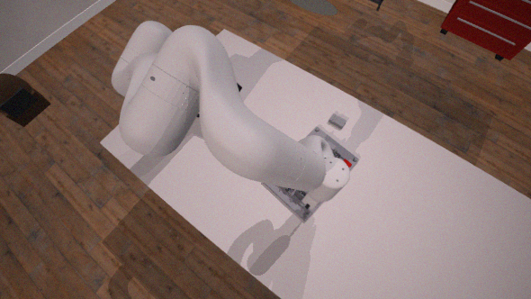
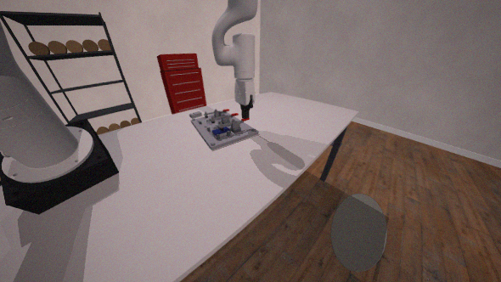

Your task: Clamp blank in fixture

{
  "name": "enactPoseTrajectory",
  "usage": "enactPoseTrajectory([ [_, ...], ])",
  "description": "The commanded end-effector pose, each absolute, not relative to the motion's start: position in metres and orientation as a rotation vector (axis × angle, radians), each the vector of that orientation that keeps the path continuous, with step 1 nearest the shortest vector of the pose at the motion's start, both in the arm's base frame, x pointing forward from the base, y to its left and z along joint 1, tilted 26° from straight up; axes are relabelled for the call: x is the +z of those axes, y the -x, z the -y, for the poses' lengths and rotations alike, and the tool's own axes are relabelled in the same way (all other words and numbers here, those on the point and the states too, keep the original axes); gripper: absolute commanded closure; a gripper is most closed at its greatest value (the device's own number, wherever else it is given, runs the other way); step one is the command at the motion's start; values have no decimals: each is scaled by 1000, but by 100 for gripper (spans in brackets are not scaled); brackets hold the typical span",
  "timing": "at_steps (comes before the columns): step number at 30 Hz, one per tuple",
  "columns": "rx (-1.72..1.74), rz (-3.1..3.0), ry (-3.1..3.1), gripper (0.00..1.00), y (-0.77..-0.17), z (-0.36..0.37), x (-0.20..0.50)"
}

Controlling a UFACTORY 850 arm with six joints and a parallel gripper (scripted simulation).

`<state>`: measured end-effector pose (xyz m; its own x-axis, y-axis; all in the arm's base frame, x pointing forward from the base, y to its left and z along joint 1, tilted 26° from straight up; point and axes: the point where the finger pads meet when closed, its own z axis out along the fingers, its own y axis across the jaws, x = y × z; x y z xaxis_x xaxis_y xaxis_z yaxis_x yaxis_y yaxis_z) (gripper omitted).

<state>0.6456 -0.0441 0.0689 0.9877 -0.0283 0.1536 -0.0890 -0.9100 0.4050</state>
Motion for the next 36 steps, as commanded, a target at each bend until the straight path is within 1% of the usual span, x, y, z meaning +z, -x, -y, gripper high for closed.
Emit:
enactPoseTrajectory([
  [1,203,84,-2710,100,-646,44,69],
  [36,203,84,-2710,100,-647,46,66],
])
